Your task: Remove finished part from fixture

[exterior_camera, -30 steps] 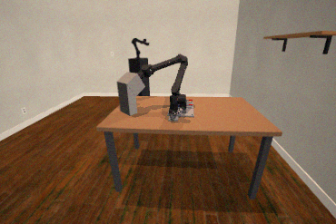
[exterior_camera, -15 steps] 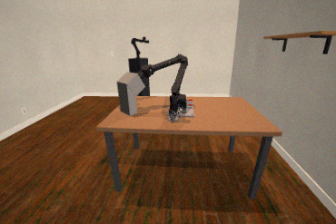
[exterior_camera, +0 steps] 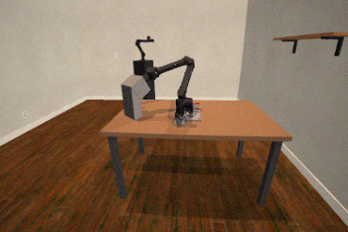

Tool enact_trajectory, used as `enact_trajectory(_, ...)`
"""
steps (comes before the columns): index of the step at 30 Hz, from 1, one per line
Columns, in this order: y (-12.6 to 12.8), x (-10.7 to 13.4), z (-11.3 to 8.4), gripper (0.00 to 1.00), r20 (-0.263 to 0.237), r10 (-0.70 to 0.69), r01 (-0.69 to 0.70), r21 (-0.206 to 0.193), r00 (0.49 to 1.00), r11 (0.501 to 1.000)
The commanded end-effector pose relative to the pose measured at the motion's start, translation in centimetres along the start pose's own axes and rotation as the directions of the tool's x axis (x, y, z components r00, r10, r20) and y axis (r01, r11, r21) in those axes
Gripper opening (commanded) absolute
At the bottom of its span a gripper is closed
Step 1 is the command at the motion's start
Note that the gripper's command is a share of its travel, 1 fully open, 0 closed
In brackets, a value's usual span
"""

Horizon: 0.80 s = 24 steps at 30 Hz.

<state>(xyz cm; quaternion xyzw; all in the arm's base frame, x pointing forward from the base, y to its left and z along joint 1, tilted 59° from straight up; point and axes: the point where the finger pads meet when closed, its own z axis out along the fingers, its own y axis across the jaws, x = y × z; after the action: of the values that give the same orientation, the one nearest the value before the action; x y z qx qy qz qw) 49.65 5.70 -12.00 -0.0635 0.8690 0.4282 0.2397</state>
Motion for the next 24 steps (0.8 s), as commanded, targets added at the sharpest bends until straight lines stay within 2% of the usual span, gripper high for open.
enact_trajectory(1, 0.05, -0.55, -0.19, 0.0, 0.006, -0.014, 0.014, 0.004, 1.0, 1.0)
enact_trajectory(24, 0.14, -0.65, -0.42, 0.0, 0.006, -0.013, 0.013, 0.004, 1.0, 1.0)
